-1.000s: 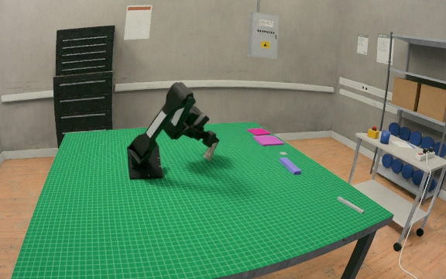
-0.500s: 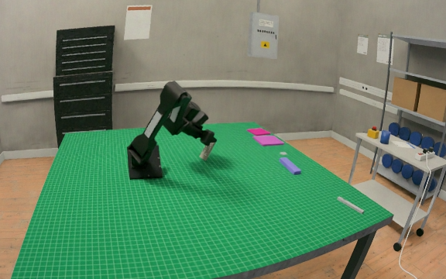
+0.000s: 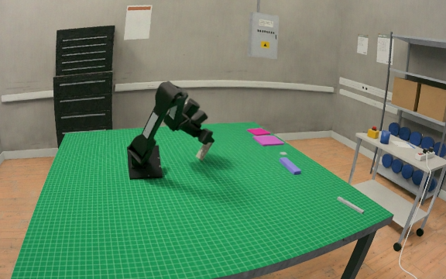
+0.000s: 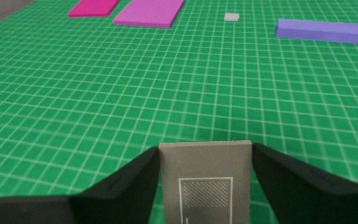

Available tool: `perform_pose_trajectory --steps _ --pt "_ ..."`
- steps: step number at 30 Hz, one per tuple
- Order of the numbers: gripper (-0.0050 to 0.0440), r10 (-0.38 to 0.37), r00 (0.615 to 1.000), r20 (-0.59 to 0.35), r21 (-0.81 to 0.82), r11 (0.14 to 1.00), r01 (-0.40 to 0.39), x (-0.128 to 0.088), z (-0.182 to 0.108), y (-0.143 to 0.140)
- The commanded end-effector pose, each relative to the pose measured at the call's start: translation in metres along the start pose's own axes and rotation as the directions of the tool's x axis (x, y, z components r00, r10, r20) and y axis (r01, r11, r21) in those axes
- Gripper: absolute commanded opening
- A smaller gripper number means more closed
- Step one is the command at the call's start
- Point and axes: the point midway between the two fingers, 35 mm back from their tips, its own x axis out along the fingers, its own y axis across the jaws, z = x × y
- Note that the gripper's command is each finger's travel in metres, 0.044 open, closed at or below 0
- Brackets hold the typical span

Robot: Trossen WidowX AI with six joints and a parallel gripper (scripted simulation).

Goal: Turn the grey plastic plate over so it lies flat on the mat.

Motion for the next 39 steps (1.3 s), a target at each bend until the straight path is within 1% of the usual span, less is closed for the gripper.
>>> perform_pose_trajectory --steps 1,39 --pt "0.0262 -0.003 1.000 -0.001 0.009 1.000 0.003 -0.0018 0.0002 -0.0026" --pt "0.0262 -0.003 1.000 -0.001 0.006 1.000 0.003 -0.0017 0.0002 -0.0024"
